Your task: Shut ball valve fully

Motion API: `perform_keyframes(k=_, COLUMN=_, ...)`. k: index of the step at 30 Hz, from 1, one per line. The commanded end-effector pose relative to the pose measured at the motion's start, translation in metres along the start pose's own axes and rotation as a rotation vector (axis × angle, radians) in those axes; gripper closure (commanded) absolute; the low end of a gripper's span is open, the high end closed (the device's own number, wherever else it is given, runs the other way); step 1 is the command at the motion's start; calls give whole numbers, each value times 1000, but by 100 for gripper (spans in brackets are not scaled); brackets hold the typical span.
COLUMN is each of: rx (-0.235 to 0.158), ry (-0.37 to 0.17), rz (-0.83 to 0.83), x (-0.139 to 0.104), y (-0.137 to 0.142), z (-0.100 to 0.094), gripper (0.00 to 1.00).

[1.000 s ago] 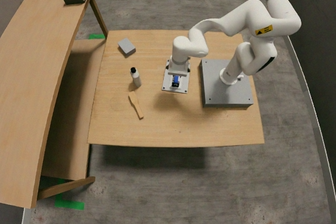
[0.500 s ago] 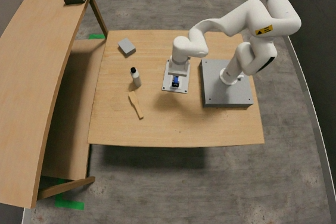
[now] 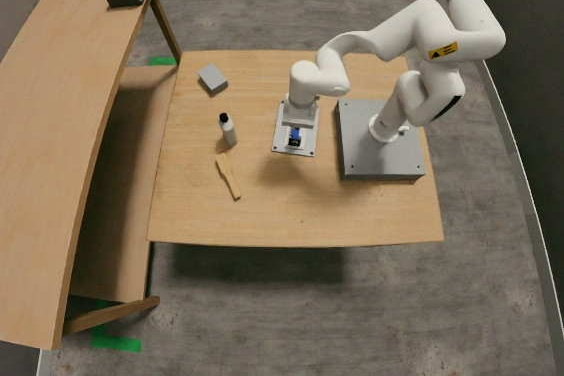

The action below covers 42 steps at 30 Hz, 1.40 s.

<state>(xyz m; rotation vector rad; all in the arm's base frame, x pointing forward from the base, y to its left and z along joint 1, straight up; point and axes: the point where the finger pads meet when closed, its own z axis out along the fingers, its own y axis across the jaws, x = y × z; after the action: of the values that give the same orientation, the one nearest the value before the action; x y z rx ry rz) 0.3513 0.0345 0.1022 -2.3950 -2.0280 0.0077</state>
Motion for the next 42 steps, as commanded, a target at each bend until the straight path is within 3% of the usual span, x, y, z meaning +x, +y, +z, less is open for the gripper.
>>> perform_keyframes(k=1, rx=-3, ry=1, rz=0, x=0, y=1, z=-1, gripper=100)
perform_keyframes(k=6, rx=-3, ry=1, rz=0, x=0, y=1, z=-1, gripper=100)
perform_keyframes(k=7, rx=-3, ry=1, rz=0, x=0, y=1, z=-1, gripper=31)
perform_keyframes(k=42, rx=-3, ry=1, rz=0, x=0, y=1, z=-1, gripper=31)
